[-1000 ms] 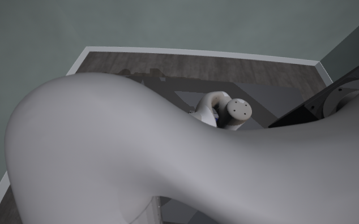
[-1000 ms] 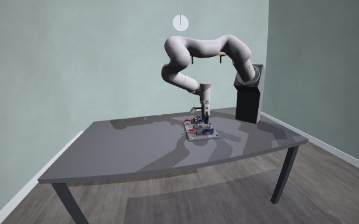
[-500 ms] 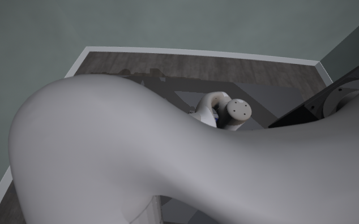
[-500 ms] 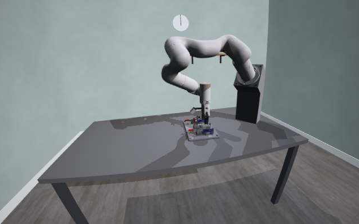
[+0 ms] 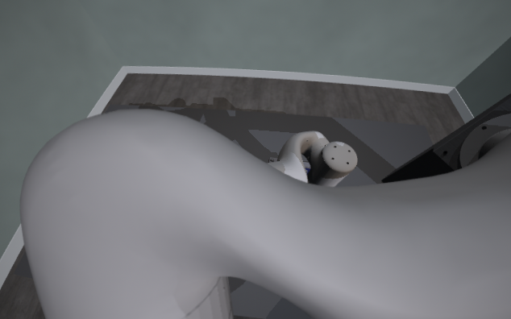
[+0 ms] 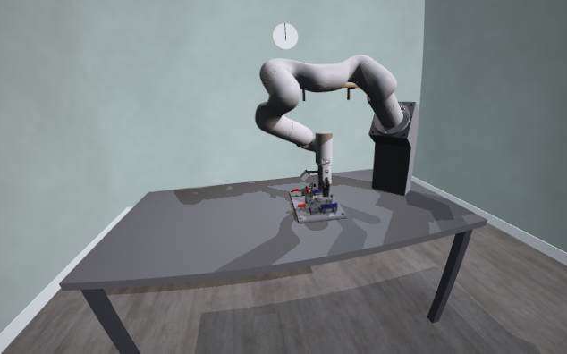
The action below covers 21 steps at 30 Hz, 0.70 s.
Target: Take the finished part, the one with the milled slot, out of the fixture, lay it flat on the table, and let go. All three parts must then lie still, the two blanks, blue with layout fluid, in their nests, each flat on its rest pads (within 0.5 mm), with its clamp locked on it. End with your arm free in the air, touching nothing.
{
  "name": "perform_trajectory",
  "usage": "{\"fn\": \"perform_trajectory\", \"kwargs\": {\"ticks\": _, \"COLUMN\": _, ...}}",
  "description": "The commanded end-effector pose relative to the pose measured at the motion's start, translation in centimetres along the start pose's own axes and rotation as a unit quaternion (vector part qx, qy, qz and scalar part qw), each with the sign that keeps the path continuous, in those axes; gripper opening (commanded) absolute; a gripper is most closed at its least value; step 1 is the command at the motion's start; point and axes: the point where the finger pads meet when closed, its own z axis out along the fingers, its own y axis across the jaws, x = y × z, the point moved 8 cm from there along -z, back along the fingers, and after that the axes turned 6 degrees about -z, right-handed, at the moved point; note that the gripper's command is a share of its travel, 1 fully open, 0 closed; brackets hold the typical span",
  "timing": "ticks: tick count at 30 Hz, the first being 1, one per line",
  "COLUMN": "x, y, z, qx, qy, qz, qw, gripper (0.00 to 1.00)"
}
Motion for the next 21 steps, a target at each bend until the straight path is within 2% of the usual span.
{"fn": "perform_trajectory", "kwargs": {"ticks": 1, "x": 0.0, "y": 0.0, "z": 0.3, "qx": 0.000, "qy": 0.000, "qz": 0.000, "qw": 1.000, "gripper": 1.00}}
{"fn": "perform_trajectory", "kwargs": {"ticks": 21, "x": 0.0, "y": 0.0, "z": 2.5, "qx": 0.000, "qy": 0.000, "qz": 0.000, "qw": 1.000, "gripper": 1.00}}
